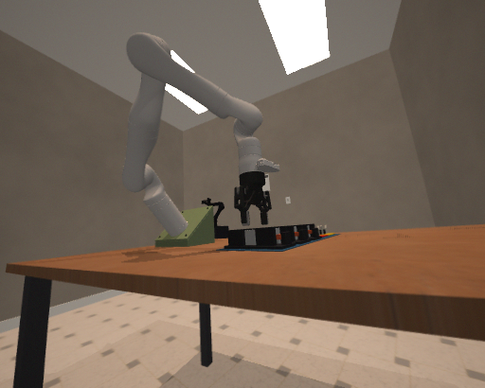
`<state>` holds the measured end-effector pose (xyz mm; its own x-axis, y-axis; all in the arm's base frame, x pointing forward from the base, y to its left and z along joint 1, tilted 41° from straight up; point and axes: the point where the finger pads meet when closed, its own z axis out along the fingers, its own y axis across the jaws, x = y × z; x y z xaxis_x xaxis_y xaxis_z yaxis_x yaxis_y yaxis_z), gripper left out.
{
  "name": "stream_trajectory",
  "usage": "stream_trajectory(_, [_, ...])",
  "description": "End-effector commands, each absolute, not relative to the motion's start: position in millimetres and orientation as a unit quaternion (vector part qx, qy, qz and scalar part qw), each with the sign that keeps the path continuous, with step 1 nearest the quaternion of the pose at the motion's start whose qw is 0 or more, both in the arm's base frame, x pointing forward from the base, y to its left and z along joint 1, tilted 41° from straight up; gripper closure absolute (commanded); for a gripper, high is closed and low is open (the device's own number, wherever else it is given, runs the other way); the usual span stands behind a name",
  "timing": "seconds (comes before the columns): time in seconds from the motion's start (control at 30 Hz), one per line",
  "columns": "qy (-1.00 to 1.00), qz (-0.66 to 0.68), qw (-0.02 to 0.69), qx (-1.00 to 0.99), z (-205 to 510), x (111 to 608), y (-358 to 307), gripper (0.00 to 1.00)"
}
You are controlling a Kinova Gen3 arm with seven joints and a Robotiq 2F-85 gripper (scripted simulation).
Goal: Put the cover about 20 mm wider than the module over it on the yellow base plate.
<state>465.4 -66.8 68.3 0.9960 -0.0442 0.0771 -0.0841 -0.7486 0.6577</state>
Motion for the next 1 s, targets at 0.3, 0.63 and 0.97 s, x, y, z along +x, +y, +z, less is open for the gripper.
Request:
stream_trajectory(0.3, [-0.034, 0.029, 0.353, 0.935, 64.5, 466.1, -69.7, 0.0])
stream_trajectory(0.63, [-0.034, 0.029, 0.353, 0.935, 58.4, 466.3, -75.1, 0.0])
stream_trajectory(0.97, [-0.034, 0.029, 0.353, 0.935, 54.7, 466.5, -78.3, 0.0])
